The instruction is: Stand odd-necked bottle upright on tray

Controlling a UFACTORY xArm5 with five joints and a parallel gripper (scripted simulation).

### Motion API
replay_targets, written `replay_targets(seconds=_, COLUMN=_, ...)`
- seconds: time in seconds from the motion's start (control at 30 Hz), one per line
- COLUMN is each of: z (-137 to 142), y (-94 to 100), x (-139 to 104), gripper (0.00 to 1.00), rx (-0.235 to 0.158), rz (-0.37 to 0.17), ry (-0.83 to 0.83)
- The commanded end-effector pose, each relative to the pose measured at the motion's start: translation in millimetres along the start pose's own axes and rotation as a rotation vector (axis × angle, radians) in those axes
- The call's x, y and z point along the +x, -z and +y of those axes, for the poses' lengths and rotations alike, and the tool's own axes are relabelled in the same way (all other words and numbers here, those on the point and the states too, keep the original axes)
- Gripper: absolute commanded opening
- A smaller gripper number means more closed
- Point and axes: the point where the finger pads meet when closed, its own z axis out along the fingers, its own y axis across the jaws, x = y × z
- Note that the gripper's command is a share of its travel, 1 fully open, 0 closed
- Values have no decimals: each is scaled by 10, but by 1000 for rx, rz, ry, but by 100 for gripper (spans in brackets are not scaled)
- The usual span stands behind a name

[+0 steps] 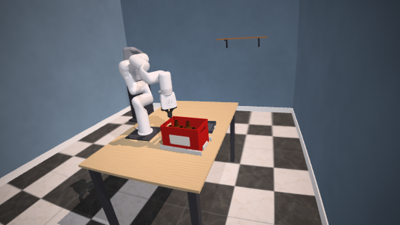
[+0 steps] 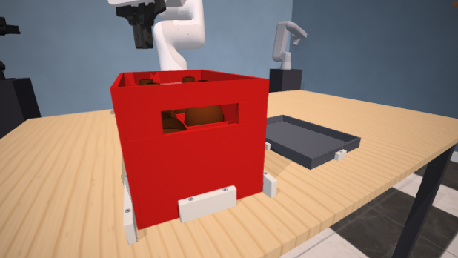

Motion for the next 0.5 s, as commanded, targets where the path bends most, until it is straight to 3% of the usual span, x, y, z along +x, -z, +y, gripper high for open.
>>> replay_targets(seconds=0.0, z=-64, y=29, x=21, gripper=0, rx=-6, rz=-12, ry=4)
replay_targets(seconds=0.03, z=-65, y=29, x=21, gripper=0, rx=-6, rz=-12, ry=4)
replay_targets(seconds=0.07, z=-65, y=29, x=21, gripper=65, rx=-6, rz=-12, ry=4)
replay_targets(seconds=0.47, z=-65, y=29, x=21, gripper=65, rx=-6, rz=-12, ry=4)
